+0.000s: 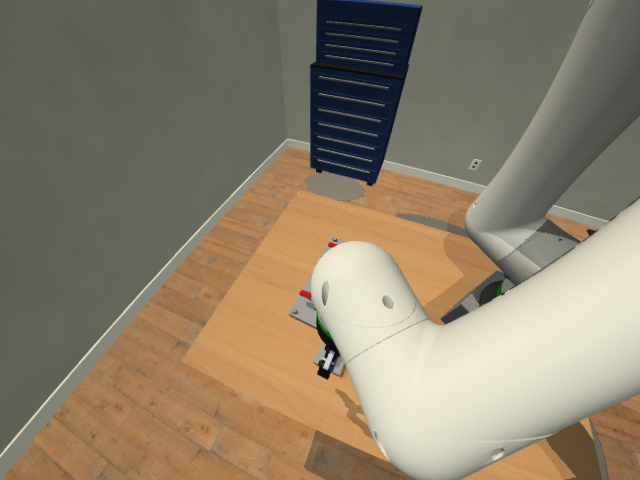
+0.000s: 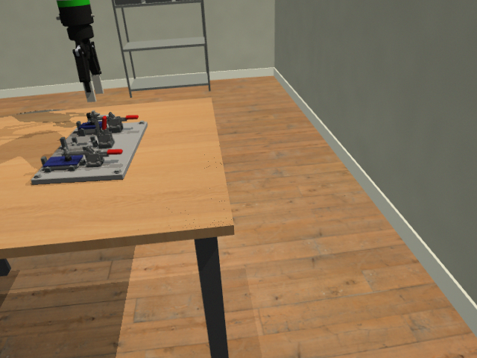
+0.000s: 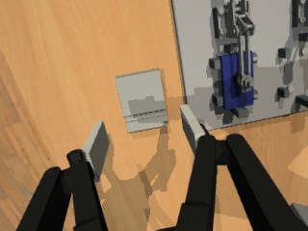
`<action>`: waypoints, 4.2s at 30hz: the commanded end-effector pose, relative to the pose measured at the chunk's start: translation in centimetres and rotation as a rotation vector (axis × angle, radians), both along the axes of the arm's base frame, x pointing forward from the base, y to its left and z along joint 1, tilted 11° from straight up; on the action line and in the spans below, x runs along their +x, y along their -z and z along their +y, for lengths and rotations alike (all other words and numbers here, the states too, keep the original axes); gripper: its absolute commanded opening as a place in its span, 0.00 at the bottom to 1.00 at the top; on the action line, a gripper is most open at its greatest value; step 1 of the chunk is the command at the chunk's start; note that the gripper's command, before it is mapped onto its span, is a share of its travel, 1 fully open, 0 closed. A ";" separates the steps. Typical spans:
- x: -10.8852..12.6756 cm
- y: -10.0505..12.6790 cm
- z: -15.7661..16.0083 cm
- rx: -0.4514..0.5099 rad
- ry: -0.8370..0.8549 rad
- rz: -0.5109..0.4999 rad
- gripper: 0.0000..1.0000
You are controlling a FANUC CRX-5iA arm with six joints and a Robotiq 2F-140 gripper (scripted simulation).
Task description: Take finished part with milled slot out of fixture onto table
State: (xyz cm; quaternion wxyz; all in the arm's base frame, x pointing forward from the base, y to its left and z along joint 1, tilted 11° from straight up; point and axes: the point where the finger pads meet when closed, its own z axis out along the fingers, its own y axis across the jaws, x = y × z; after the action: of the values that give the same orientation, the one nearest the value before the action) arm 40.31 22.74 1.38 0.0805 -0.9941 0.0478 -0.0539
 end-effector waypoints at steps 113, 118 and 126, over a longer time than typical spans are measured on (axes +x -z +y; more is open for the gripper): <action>-1.1 -9.8 -1.5 0.000 0.000 0.000 0.54; -1.1 -9.8 -1.5 0.000 0.000 0.000 0.54; -1.1 -9.8 -1.5 0.000 0.000 0.000 0.54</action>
State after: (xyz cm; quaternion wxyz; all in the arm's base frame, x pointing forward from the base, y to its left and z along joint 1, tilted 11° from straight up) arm 39.16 21.20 11.13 0.0805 -0.9942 0.0478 -0.0538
